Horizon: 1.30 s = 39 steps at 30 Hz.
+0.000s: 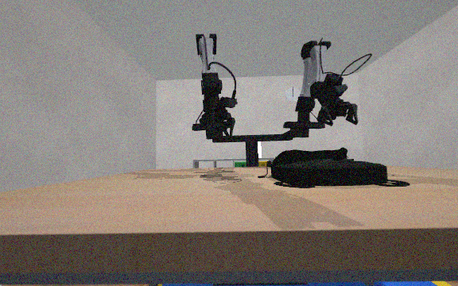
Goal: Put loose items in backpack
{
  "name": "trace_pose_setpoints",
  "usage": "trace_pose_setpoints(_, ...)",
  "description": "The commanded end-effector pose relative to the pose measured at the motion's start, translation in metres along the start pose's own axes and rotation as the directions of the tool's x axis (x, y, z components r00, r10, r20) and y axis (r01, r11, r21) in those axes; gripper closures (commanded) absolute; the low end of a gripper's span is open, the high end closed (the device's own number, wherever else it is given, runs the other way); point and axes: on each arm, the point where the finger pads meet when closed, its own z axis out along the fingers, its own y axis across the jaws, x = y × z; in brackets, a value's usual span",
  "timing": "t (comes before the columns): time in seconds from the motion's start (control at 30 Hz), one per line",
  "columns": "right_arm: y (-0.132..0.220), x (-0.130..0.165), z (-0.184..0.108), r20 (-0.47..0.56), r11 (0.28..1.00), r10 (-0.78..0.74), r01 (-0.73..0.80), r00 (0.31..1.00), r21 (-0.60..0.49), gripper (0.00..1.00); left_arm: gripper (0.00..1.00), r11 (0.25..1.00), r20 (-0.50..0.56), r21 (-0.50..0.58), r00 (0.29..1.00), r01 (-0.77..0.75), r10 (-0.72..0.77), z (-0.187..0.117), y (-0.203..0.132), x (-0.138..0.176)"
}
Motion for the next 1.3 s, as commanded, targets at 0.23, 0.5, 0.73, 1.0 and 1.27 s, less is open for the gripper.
trace_pose_setpoints(0.23, -0.056, -0.009, -0.017, 0.212, 0.933, 0.283, -0.319, 0.935, 0.163, 0.1, 0.1, 1.0, 0.025, 0.009, 1.0, -0.006, 0.006, -0.002, 0.0, -0.008)
trace_pose_setpoints(0.5, -0.093, 0.007, -0.023, 0.335, 0.789, 0.496, -0.577, 0.801, 0.211, 0.1, 0.1, 1.0, 0.025, 0.009, 1.0, -0.006, 0.006, -0.002, 0.0, -0.008)
trace_pose_setpoints(0.73, -0.125, 0.007, -0.032, 0.439, 0.669, 0.578, -0.707, 0.688, 0.228, 0.1, 0.1, 1.0, 0.025, 0.009, 1.0, -0.006, 0.006, -0.002, 0.0, -0.008)
trace_pose_setpoints(1.0, -0.126, 0.002, -0.035, 0.443, 0.683, 0.566, -0.696, 0.696, 0.222, 0.1, 0.1, 1.0, 0.025, 0.009, 1.0, -0.006, 0.006, -0.002, 0.0, -0.008)
trace_pose_setpoints(1.27, -0.124, 0.004, -0.031, 0.435, 0.677, 0.574, -0.701, 0.694, 0.224, 0.1, 0.1, 1.0, 0.025, 0.009, 1.0, -0.006, 0.006, -0.002, 0.0, -0.008)
